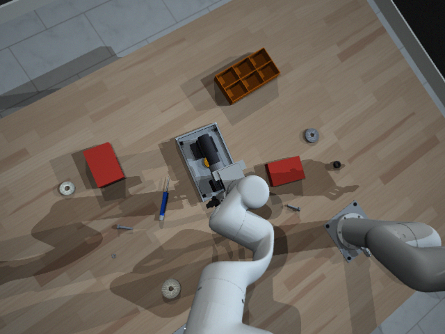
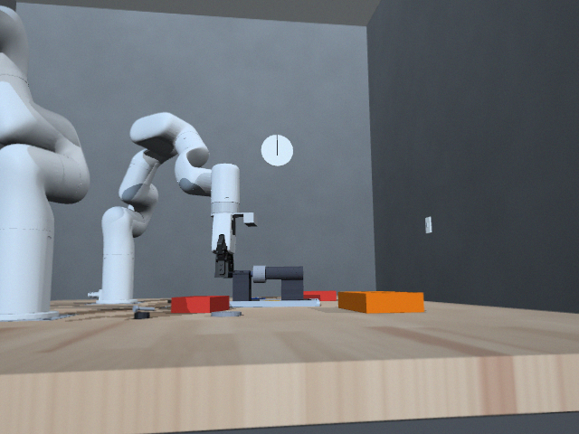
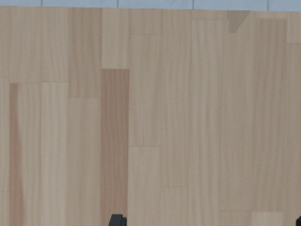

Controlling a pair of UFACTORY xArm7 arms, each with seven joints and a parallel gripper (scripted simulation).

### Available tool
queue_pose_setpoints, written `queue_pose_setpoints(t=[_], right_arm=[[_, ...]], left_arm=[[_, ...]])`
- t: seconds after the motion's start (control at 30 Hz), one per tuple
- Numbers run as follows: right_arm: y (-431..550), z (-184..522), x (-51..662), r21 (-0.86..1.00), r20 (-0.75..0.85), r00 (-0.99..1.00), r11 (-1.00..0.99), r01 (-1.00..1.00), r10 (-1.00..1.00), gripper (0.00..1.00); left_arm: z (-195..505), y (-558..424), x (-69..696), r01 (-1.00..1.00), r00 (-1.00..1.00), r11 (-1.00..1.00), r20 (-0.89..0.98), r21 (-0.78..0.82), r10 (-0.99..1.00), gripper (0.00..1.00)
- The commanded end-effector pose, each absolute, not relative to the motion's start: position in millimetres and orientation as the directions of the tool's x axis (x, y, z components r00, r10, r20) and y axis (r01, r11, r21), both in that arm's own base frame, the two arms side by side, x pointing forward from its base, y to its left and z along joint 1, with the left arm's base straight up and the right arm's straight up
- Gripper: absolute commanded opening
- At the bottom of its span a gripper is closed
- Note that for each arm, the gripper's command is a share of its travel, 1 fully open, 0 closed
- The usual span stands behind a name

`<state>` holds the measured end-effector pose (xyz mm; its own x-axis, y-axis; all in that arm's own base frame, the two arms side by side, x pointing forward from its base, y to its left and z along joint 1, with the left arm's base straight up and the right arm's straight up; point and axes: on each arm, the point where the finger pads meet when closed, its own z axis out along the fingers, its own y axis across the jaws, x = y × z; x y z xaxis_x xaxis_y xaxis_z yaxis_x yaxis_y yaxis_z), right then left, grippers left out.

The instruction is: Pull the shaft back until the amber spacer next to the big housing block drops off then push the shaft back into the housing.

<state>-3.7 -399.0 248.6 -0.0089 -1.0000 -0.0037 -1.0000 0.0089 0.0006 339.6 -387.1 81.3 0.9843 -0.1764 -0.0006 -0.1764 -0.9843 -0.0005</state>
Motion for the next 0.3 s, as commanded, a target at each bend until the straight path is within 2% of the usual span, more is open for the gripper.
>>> queue_pose_setpoints(t=[0.0, 0.27], right_arm=[[-400.0, 250.0, -3.5, 0.0, 0.0, -0.009, 0.009, -1.0, -1.0, 1.0], [-400.0, 250.0, -3.5, 0.0, 0.0, -0.009, 0.009, -1.0, -1.0, 1.0]], left_arm=[[87.4, -388.5, 340.7, -0.177, 0.984, -0.984, 0.004, 0.002, -0.177, 1.0], [92.7, -388.5, 340.7, -0.177, 0.984, -0.984, 0.004, 0.002, -0.177, 1.0]])
